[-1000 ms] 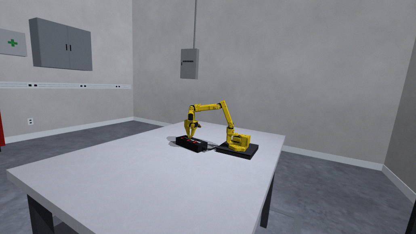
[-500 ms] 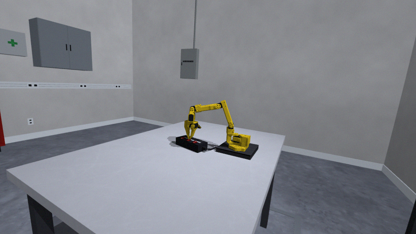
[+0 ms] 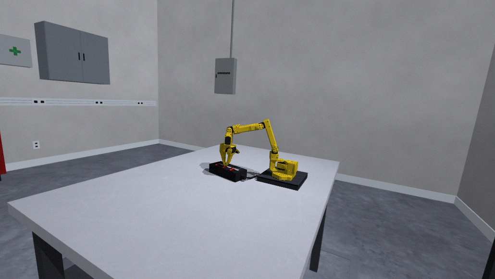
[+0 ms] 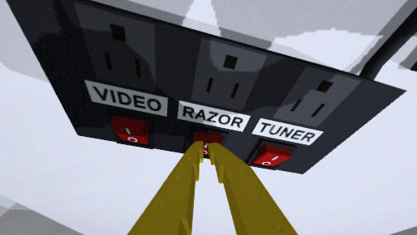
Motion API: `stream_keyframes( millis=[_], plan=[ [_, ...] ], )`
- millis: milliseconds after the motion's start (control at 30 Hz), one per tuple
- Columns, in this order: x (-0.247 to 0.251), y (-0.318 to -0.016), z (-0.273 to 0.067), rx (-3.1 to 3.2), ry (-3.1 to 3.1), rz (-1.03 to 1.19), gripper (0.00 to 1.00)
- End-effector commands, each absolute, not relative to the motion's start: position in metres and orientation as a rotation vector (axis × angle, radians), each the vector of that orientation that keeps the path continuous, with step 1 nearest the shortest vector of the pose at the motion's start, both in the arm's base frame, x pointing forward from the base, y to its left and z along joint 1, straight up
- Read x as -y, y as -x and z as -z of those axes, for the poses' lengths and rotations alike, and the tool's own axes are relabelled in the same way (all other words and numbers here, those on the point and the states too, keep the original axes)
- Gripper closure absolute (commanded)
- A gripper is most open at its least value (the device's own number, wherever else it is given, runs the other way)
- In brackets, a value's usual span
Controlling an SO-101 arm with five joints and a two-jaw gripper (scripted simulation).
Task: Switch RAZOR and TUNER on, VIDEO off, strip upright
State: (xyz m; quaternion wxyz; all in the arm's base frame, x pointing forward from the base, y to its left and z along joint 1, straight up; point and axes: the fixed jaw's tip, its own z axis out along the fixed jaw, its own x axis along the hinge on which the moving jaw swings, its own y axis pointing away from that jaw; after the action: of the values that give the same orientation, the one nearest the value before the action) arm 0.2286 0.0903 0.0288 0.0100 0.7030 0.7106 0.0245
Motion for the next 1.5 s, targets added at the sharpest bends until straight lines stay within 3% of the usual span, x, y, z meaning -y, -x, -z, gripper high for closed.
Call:
stream_keyframes(
  millis=[0,1467],
  plan=[
    [-0.085,-0.223,-0.019,-2.229,-2.210,-0.009,1.00],
    [-0.081,-0.216,-0.008,-2.222,-2.217,-0.009,1.00]
  ],
)
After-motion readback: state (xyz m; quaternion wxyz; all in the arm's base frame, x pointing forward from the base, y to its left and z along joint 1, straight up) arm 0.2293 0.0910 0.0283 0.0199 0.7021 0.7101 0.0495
